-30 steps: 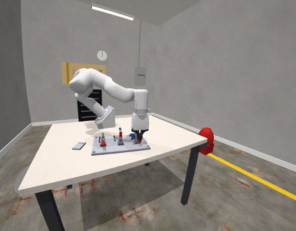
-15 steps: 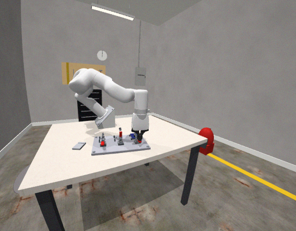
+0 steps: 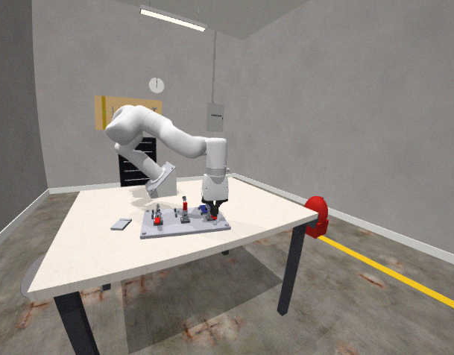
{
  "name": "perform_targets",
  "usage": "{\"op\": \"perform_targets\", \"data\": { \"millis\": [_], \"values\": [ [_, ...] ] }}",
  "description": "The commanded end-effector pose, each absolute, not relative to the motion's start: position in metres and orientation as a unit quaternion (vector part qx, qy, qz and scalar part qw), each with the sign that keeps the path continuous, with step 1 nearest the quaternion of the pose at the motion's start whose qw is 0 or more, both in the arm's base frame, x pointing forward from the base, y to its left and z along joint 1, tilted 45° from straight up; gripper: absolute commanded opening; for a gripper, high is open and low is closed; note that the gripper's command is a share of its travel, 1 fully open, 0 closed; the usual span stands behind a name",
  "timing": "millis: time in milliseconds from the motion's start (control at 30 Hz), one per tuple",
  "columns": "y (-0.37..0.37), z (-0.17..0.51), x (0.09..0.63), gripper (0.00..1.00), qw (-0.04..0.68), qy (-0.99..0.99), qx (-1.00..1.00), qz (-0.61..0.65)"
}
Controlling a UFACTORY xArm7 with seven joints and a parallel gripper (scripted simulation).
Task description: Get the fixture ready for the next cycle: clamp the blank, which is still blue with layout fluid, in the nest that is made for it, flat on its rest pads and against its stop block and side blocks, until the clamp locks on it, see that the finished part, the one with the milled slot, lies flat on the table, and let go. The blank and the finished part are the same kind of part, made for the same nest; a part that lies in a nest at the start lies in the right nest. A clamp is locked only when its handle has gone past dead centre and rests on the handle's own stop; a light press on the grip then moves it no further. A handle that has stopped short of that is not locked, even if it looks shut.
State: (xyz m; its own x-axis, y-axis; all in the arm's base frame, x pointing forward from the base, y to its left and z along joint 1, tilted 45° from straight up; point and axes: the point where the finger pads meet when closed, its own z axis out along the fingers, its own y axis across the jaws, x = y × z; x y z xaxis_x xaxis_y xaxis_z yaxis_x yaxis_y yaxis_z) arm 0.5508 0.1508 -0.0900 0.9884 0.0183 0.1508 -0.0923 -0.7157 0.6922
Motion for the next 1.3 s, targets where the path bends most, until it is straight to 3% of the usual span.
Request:
{"op": "perform_targets", "data": {
  "millis": [0,1267],
  "values": [
    [0.1523,-0.0902,0.5511,0.00,0.375,-0.019,0.924,0.074],
    [0.1489,-0.0936,0.5517,0.00,0.375,-0.019,0.924,0.074]
  ]
}}
